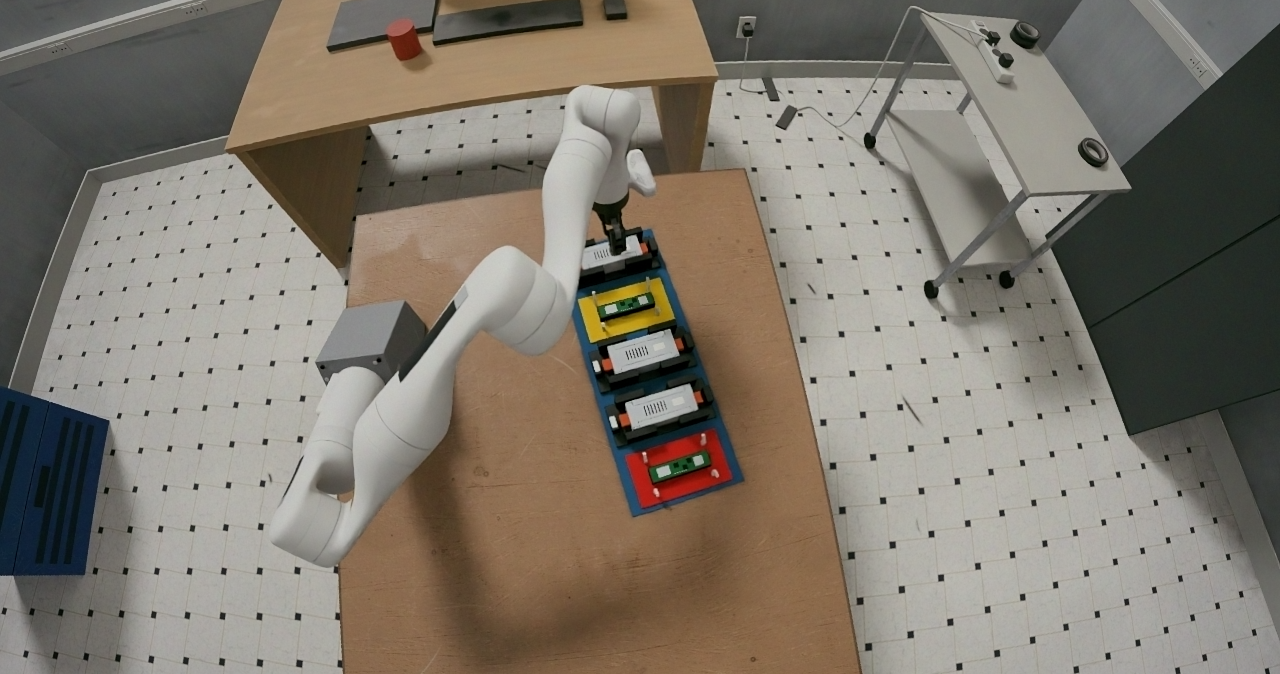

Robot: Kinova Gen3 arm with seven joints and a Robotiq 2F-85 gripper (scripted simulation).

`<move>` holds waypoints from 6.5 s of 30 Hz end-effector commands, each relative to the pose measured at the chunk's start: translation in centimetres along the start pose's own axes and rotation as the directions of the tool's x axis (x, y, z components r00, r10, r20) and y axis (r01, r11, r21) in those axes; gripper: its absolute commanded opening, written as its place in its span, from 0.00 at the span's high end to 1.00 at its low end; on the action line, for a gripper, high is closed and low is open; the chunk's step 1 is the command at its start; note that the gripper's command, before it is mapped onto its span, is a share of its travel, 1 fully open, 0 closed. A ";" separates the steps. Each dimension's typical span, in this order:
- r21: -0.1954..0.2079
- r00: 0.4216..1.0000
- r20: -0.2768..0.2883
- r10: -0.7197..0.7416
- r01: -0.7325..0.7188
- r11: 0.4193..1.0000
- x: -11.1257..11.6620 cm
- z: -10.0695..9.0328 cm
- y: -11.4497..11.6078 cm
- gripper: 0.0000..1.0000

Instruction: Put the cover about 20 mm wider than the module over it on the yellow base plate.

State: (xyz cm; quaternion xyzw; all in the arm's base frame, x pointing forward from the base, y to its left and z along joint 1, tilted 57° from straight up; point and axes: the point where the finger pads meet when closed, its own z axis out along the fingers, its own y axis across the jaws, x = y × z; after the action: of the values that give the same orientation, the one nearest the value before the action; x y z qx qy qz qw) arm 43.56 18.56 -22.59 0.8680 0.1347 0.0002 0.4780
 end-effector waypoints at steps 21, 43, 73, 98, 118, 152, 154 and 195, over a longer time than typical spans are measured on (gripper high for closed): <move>0.001 1.000 -0.002 0.000 0.000 1.000 0.1 2.7 0.0 0.00; 0.001 1.000 -0.002 0.000 0.000 1.000 0.1 4.8 0.0 0.00; 0.001 1.000 -0.002 0.000 0.000 1.000 0.1 6.4 0.0 0.00; 0.001 1.000 -0.002 0.000 0.000 1.000 0.1 7.9 0.0 0.00; 0.001 1.000 -0.002 0.000 0.000 1.000 0.1 8.9 0.0 0.00; 0.001 1.000 -0.002 0.000 0.000 1.000 0.1 8.9 0.0 0.30; 0.001 1.000 -0.002 0.000 0.000 1.000 0.1 8.9 0.0 1.00; 0.001 1.000 -0.002 0.000 0.000 1.000 0.1 8.9 0.0 1.00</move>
State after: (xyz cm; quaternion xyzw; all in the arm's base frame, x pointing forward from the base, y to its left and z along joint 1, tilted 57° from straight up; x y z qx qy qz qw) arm 44.72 11.12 -27.46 0.8680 0.1347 0.0003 0.4779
